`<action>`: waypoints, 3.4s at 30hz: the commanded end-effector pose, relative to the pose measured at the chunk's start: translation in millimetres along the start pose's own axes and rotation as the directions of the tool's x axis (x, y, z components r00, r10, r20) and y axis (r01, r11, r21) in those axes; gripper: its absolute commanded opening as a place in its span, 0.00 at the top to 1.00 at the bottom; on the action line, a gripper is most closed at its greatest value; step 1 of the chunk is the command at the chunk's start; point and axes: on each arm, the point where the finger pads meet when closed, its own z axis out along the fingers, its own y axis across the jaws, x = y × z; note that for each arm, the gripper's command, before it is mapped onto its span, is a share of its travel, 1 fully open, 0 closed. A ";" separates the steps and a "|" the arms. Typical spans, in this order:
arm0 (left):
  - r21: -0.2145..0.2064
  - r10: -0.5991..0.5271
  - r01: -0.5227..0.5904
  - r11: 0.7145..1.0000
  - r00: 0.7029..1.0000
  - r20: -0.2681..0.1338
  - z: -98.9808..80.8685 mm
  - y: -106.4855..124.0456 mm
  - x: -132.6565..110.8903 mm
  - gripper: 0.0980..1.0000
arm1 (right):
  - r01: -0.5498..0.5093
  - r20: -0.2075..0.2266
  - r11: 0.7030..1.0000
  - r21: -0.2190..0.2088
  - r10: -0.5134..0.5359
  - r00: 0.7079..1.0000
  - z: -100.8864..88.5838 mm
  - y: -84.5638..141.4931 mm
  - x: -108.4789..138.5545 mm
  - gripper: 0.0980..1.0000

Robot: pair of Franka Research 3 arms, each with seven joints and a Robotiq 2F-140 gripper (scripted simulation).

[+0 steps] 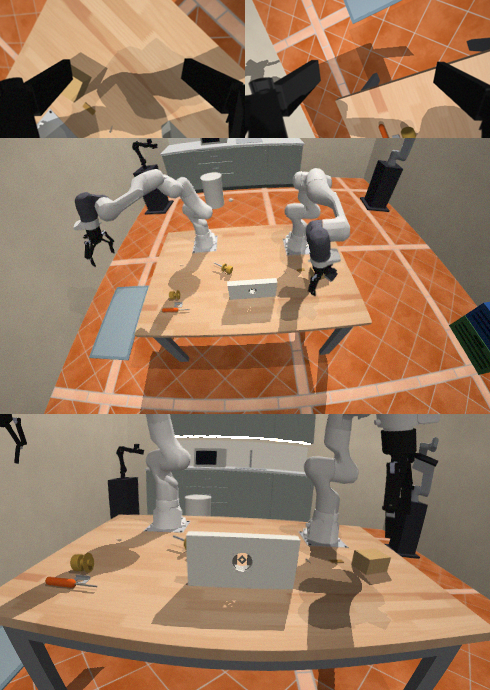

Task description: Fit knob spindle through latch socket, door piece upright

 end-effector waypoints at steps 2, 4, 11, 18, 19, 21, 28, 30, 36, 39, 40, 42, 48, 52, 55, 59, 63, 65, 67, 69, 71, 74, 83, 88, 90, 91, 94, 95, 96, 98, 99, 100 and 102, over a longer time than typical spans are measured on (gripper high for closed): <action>-0.003 -0.008 0.008 1.000 1.000 0.001 0.0 0.7 0.5 0.00 | 0.011 0.008 1.000 -0.018 -0.011 1.000 -1.1 17.0 17.5 0.00; -0.003 -0.008 0.008 1.000 1.000 0.001 0.0 0.7 0.5 0.00 | 0.004 0.008 1.000 -0.023 -0.004 1.000 -1.6 23.4 25.4 0.00; -0.003 -0.008 0.008 1.000 1.000 0.001 0.0 0.7 0.5 0.00 | -0.023 0.011 0.999 -0.042 0.023 1.000 -3.9 48.7 54.3 0.00; -0.003 -0.008 0.008 1.000 1.000 0.001 0.0 0.7 0.5 0.00 | -0.048 0.013 0.997 -0.060 0.049 0.999 -6.5 73.6 79.7 0.00; -0.003 -0.008 0.008 1.000 1.000 0.001 0.0 0.7 0.5 0.00 | -0.051 0.013 0.997 -0.062 0.052 0.999 -6.9 76.9 82.8 0.00; -0.003 -0.008 0.008 1.000 1.000 0.001 0.0 0.7 0.5 0.00 | -0.059 0.014 0.996 -0.067 0.060 0.998 -7.8 84.6 90.0 0.00; -0.003 -0.008 0.008 1.000 1.000 0.001 0.0 0.7 0.5 0.00 | -0.086 0.017 0.993 -0.085 0.088 0.996 -11.4 113.3 114.8 0.00; -0.003 -0.008 0.008 1.000 1.000 0.001 0.0 0.7 0.5 0.00 | -0.094 0.019 0.991 -0.091 0.096 0.995 -12.6 122.0 121.8 0.00; -0.003 -0.008 0.008 1.000 1.000 0.001 0.0 0.7 0.5 0.00 | -0.115 0.021 0.988 -0.104 0.118 0.993 -15.8 145.0 139.0 0.00; -0.003 -0.008 0.008 1.000 1.000 0.001 0.0 0.7 0.5 0.00 | -0.126 0.023 0.986 -0.111 0.130 0.991 -17.6 157.7 147.8 0.00; -0.003 -0.008 0.008 1.000 1.000 0.001 0.0 0.7 0.5 0.00 | -0.130 0.024 0.985 -0.114 0.134 0.991 -18.3 162.1 150.8 0.00; -0.003 -0.008 0.008 1.000 1.000 0.001 0.0 0.7 0.5 0.00 | -0.138 0.025 0.983 -0.119 0.142 0.990 -19.6 171.1 156.6 0.00; -0.003 -0.008 0.008 1.000 1.000 0.001 0.0 0.7 0.5 0.00 | -0.162 0.029 0.978 -0.133 0.167 0.986 -24.0 198.6 173.2 0.00; -0.003 -0.008 0.008 1.000 1.000 0.001 0.0 0.7 0.5 0.00 | -0.175 0.031 0.974 -0.141 0.181 0.983 -26.6 214.3 181.7 0.00; -0.003 -0.008 0.008 1.000 1.000 0.001 0.0 0.7 0.5 0.00 | -0.186 0.033 0.972 -0.147 0.192 0.981 -28.7 226.7 188.0 0.00; -0.003 -0.008 0.008 1.000 1.000 0.001 0.0 0.7 0.5 0.00 | -0.200 0.036 0.967 -0.156 0.208 0.977 -31.9 244.7 196.5 0.00; -0.003 -0.008 0.008 1.000 1.000 0.001 0.0 0.7 0.5 0.00 | -0.215 0.039 0.963 -0.164 0.224 0.974 -35.1 262.7 204.3 0.00; -0.003 -0.008 0.008 1.000 1.000 0.001 0.0 0.7 0.5 0.00 | -0.222 0.041 0.960 -0.168 0.232 0.972 -36.8 271.7 207.9 0.00; -0.003 -0.008 0.008 1.000 1.000 0.001 0.0 0.7 0.5 0.00 | -0.222 0.041 0.960 -0.168 0.232 0.972 -36.8 271.7 207.9 0.00; -0.003 -0.008 0.008 1.000 1.000 0.001 0.0 0.7 0.5 0.00 | -0.235 0.043 0.956 -0.174 0.245 0.968 -39.7 286.9 213.6 0.00; -0.003 -0.008 0.008 1.000 1.000 0.001 0.0 0.7 0.5 0.00 | -0.241 0.045 0.954 -0.178 0.253 0.967 -41.2 295.0 216.4 0.00; -0.003 -0.008 0.008 1.000 1.000 0.001 0.0 0.7 0.5 0.00 | -0.252 0.047 0.950 -0.184 0.264 0.963 -43.8 308.4 220.7 0.00; -0.003 -0.008 0.008 1.000 1.000 0.001 0.0 0.7 0.5 0.00 | -0.281 0.054 0.939 -0.198 0.296 0.954 -51.2 345.1 230.7 0.00; -0.003 -0.008 0.008 1.000 1.000 0.001 0.0 0.7 0.5 0.00 | -0.299 0.059 0.931 -0.207 0.317 0.947 -56.2 368.8 235.7 0.00; -0.003 -0.008 0.008 1.000 1.000 0.001 0.0 0.7 0.5 0.00 | -0.306 0.061 0.928 -0.211 0.325 0.944 -58.2 377.9 237.2 0.00; -0.003 -0.008 0.008 1.000 1.000 0.001 0.0 0.7 0.5 0.00 | -0.310 0.061 0.927 -0.212 0.329 0.942 -59.2 382.4 238.0 0.00; -0.003 -0.008 0.008 1.000 1.000 0.001 0.0 0.7 0.5 0.00 | -0.320 0.064 0.922 -0.217 0.341 0.938 -62.2 396.3 240.0 0.00; -0.003 -0.008 0.008 1.000 1.000 0.001 0.0 0.7 0.5 0.00 | -0.324 0.065 0.920 -0.219 0.345 0.936 -63.3 400.9 240.5 0.00; -0.003 -0.008 0.008 1.000 1.000 0.001 0.0 0.7 0.5 0.00 | -0.328 0.066 0.919 -0.221 0.349 0.935 -64.3 405.6 241.1 0.00; -0.003 -0.008 0.008 1.000 1.000 0.001 0.0 0.7 0.5 0.00 | -0.335 0.068 0.915 -0.224 0.357 0.931 -66.4 414.9 242.0 0.00; -0.003 -0.008 0.008 1.000 1.000 0.001 0.0 0.7 0.5 0.00 | -0.338 0.069 0.914 -0.225 0.361 0.930 -67.4 419.2 242.4 0.00; -0.003 -0.008 0.008 1.000 1.000 0.001 0.0 0.7 0.5 0.00 | -0.338 0.069 0.914 -0.225 0.361 0.930 -67.4 419.2 242.4 0.00; -0.003 -0.008 0.008 1.000 1.000 0.001 0.0 0.7 0.5 0.00 | -0.341 0.070 0.912 -0.227 0.365 0.929 -68.2 422.9 242.6 0.00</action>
